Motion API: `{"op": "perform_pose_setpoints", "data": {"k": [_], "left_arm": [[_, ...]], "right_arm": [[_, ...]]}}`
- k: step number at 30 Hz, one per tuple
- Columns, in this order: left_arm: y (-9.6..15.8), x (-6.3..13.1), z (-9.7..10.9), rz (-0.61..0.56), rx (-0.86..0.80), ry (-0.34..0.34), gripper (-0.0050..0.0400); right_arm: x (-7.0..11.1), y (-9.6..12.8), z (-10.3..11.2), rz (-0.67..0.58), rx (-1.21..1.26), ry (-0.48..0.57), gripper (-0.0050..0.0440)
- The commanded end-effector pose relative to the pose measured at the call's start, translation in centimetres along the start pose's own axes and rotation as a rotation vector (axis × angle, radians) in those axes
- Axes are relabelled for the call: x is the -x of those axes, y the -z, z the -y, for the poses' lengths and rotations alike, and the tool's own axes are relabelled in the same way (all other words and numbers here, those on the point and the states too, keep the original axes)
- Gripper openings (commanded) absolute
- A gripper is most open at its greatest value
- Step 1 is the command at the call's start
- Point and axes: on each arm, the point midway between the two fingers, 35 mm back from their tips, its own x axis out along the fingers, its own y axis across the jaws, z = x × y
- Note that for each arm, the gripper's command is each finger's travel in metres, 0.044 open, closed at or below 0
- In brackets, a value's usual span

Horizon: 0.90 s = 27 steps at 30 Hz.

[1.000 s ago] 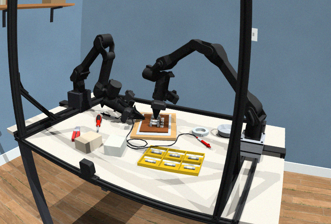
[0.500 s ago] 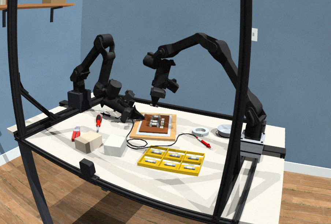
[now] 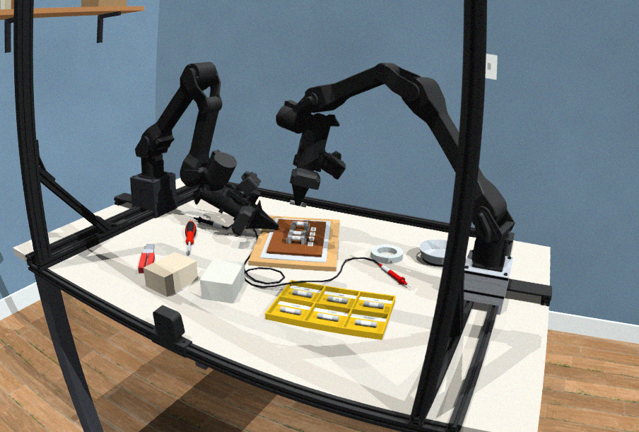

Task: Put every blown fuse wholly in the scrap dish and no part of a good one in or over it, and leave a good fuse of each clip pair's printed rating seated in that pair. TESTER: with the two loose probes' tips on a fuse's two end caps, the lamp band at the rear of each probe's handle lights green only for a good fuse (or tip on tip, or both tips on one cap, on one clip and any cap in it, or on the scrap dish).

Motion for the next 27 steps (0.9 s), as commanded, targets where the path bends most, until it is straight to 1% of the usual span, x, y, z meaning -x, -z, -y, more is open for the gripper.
{"op": "perform_pose_setpoints", "data": {"k": [1, 27], "left_arm": [[0.5, 0.5, -1.3, -0.040, -0.019, -0.034, -0.0050], [-3.0, 1.8, -1.1, -0.039, -0.018, -0.029, -0.0050]], "right_arm": [[1.2, 0.7, -0.3, -0.026, 0.006, -0.020, -0.0050], [1.2, 0.7, -0.3, -0.026, 0.006, -0.020, -0.0050]]}}
